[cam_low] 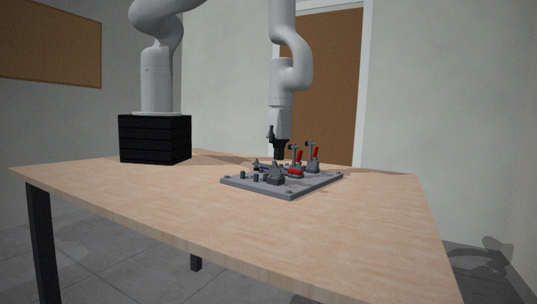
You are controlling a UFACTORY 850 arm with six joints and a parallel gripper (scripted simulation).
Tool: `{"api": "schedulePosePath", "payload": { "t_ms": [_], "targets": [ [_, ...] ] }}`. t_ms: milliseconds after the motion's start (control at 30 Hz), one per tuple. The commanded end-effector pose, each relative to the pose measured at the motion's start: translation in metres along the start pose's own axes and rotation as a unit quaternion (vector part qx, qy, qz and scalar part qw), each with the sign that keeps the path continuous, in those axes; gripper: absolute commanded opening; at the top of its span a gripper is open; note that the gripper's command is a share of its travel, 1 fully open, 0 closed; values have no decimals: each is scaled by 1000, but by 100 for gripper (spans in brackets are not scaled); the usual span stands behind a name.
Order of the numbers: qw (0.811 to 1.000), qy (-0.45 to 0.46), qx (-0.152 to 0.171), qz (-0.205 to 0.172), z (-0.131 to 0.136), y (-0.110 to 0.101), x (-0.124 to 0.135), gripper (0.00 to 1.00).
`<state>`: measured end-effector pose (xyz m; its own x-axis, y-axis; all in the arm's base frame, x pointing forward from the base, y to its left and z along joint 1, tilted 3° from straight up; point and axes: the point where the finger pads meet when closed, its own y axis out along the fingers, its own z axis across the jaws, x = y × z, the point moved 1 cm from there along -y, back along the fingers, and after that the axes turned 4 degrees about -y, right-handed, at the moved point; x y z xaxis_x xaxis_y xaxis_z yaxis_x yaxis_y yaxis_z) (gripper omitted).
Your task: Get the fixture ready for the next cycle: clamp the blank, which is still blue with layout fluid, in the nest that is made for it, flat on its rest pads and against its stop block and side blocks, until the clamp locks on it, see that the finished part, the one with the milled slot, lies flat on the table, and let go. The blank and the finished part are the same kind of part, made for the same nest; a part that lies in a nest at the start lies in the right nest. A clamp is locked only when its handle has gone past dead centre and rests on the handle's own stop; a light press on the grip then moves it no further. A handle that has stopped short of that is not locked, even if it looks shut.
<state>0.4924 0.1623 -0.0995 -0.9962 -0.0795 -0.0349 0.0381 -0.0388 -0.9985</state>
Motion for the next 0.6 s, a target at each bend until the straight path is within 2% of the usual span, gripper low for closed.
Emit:
{"api": "schedulePosePath", "payload": {
  "t_ms": [0,367,567],
  "targets": [
    [1000,0,0,-6,-5,-10,-19,0],
    [1000,0,0,-6,-5,21,-19,0],
    [1000,0,0,-6,-5,25,-19,0]
  ]
}}
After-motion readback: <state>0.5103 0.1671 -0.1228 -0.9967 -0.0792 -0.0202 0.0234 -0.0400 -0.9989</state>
